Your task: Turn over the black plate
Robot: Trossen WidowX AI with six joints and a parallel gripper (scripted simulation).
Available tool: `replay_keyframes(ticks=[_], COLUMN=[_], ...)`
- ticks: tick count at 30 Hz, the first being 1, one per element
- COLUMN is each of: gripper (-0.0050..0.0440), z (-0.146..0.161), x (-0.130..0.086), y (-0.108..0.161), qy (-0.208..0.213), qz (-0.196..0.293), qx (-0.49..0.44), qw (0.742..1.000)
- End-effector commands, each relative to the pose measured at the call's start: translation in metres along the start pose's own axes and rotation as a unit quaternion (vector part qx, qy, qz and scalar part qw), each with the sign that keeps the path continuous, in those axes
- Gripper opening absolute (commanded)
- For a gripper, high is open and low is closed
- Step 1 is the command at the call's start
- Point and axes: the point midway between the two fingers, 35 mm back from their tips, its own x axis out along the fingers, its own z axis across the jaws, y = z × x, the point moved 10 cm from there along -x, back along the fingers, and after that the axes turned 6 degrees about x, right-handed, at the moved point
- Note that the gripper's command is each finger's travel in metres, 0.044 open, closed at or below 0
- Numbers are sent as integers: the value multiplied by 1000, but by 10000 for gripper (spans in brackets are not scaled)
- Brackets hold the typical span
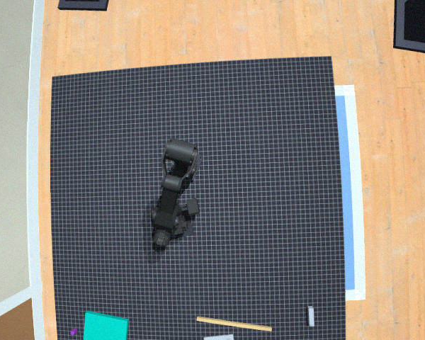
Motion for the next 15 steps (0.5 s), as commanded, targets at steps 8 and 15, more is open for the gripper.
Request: replay_keyframes(ticks=[8, 15], gripper=[440, 440], z=[-1, -1], x=[-5, -10], y=[-3, -4], qy=[5, 7], qz=[-8, -13], qx=[-1, -2], qw=[1000, 1000])
